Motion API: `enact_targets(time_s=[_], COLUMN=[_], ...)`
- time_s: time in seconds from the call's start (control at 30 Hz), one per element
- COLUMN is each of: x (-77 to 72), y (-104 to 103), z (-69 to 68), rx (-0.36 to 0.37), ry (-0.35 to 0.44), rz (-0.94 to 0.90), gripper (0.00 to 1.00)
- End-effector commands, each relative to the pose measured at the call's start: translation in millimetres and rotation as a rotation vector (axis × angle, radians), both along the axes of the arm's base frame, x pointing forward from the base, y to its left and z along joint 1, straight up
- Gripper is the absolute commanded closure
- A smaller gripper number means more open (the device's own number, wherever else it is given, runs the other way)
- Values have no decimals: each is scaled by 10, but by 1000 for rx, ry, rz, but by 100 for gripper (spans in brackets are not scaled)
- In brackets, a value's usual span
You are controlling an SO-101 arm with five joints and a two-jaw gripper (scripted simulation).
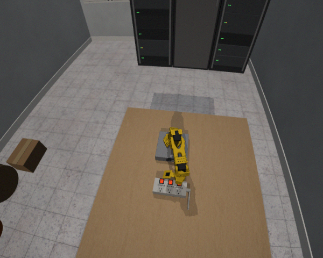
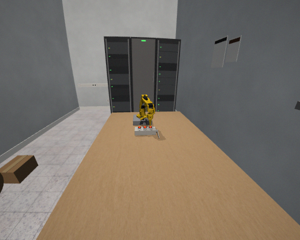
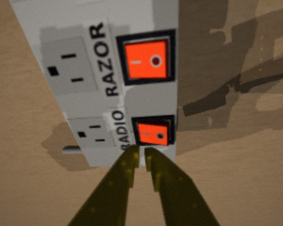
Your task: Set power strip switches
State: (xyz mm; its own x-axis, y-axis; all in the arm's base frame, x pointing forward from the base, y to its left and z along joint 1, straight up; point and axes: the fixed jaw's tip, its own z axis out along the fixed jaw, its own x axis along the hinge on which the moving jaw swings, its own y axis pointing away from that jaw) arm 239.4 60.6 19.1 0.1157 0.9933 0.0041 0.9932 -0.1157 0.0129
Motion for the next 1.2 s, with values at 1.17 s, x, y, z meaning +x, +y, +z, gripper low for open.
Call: enact_targets(time_s=[1.17], x=[-143], y=[-438], z=[25], rx=[-1], ry=[13], rz=[-166], gripper=[100])
